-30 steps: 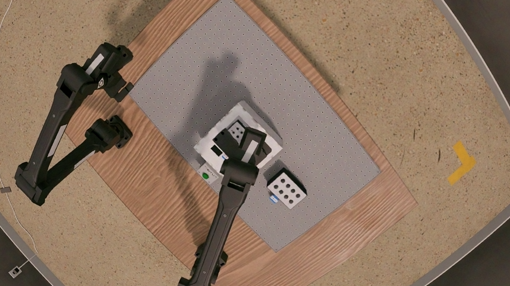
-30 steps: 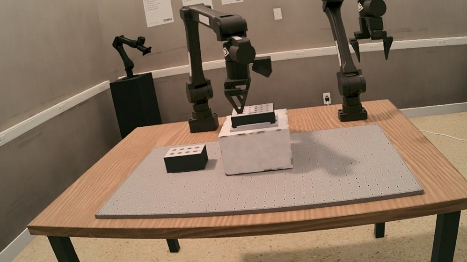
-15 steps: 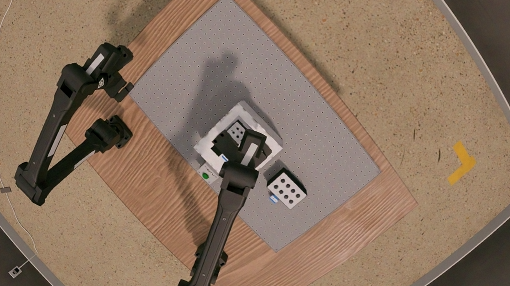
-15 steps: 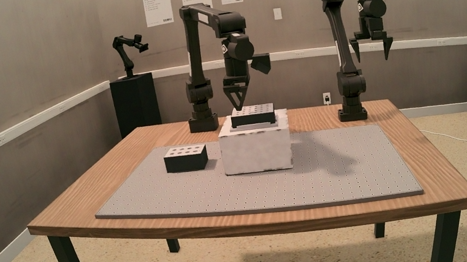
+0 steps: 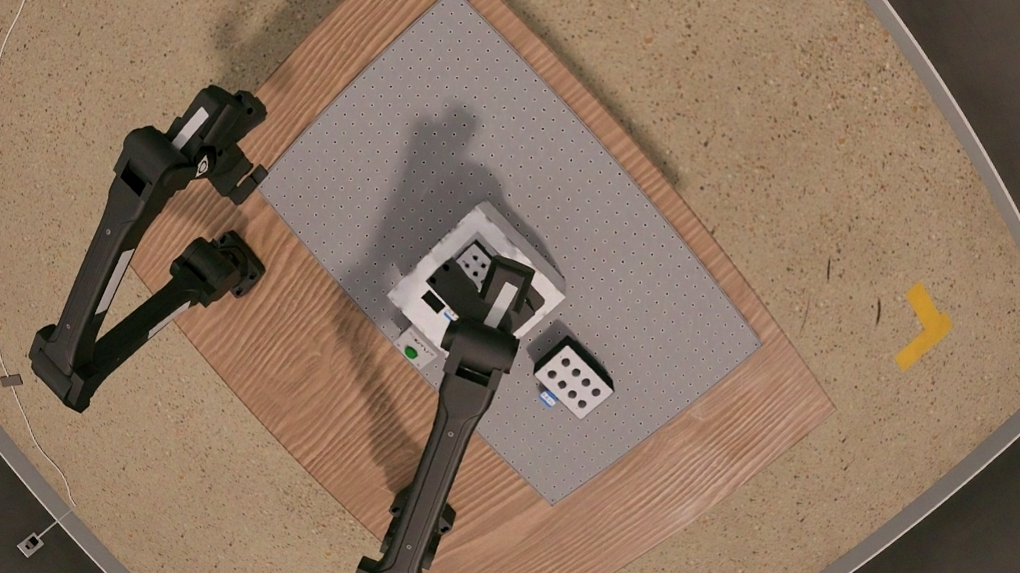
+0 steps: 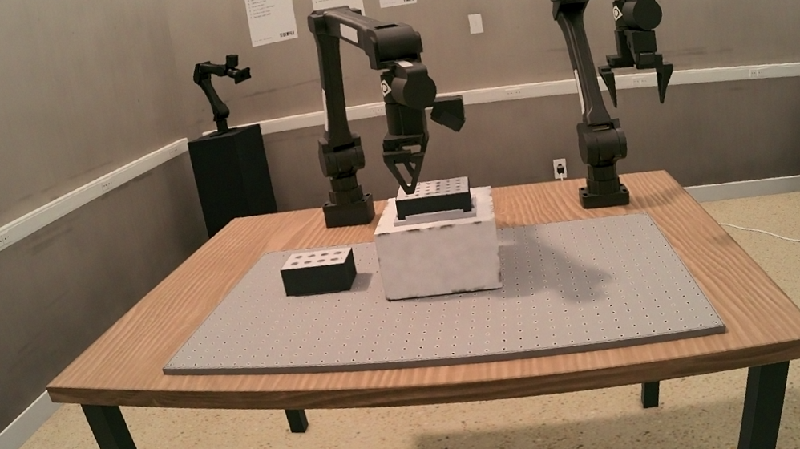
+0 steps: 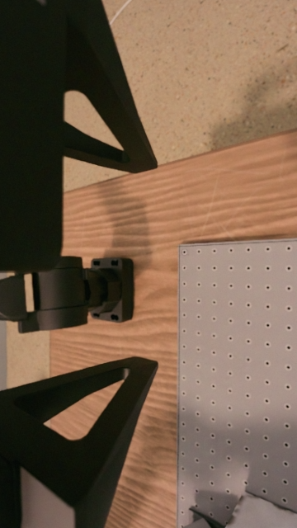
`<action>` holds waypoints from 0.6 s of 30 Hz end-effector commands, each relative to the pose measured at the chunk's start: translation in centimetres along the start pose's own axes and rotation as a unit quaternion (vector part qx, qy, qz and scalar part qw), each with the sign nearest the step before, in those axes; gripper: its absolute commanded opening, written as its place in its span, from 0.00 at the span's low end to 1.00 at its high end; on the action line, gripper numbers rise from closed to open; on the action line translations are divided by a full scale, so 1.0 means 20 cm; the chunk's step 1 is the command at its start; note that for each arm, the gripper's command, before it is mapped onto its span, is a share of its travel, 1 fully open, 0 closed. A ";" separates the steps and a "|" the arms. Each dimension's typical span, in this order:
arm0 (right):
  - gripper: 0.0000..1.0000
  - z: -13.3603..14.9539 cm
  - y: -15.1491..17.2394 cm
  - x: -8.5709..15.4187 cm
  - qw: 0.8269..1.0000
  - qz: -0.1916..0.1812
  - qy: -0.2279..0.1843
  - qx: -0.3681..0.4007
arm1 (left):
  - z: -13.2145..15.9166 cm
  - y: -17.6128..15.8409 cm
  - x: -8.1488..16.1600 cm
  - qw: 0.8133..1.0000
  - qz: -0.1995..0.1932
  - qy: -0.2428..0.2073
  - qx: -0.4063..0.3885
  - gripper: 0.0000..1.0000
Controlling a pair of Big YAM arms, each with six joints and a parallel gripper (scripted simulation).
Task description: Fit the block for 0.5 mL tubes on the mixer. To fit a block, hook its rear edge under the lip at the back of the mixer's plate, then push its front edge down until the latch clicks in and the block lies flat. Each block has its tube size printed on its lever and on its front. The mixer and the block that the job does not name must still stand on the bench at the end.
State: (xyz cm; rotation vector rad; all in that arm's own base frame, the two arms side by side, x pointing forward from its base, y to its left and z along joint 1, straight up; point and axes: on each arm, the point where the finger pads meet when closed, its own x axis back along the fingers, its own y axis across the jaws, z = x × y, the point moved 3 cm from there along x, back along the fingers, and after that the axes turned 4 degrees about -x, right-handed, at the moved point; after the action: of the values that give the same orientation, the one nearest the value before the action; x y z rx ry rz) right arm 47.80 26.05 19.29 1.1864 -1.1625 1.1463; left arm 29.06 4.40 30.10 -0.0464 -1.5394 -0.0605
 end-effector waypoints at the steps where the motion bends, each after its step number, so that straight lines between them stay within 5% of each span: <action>1: 1.00 -0.04 0.00 0.08 1.000 0.012 -0.008 0.011 | -0.08 0.00 0.07 1.000 -0.004 -0.021 -0.003 1.00; 11: 1.00 -0.04 0.00 0.36 0.999 0.041 -0.025 0.010 | -0.09 0.00 0.09 1.000 -0.005 -0.026 -0.003 1.00; 18: 1.00 0.00 -0.03 0.35 0.999 0.034 -0.020 0.002 | -0.08 0.00 0.08 1.000 -0.005 -0.022 -0.003 1.00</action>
State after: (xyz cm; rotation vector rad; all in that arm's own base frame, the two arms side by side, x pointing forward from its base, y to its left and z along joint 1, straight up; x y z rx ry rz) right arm 47.87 26.11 23.09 1.1862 -1.1803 1.1541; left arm 29.15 4.41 30.27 -0.0458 -1.5439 -0.0611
